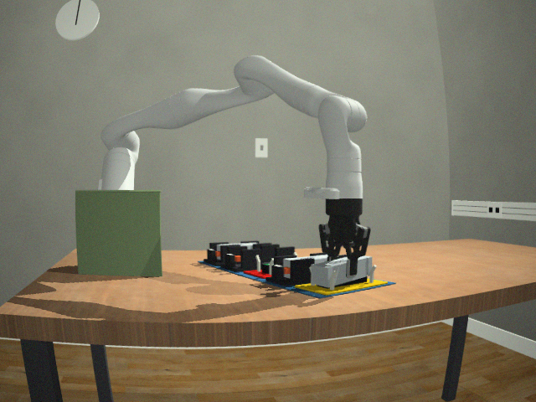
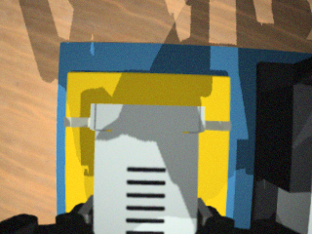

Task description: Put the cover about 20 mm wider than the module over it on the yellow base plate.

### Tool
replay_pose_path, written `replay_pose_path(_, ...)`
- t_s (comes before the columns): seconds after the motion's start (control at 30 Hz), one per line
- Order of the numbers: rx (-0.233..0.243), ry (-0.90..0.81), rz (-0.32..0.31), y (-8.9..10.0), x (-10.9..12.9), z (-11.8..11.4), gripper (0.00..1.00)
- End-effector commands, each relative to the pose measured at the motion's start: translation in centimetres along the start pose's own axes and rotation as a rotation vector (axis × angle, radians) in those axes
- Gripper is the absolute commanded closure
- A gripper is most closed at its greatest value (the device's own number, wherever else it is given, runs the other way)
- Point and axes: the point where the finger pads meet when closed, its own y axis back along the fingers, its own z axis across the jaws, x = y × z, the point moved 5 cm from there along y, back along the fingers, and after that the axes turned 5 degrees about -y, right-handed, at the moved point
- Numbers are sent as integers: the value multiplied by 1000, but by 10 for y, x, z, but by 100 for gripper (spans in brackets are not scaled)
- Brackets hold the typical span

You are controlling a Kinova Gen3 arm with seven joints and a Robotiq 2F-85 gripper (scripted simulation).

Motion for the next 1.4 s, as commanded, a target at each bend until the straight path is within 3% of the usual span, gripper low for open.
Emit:
replay_pose_path(0.0,2,0,-2,0,-1,0,100)
replay_pose_path(1.37,2,0,-1,-8,-1,0,100)
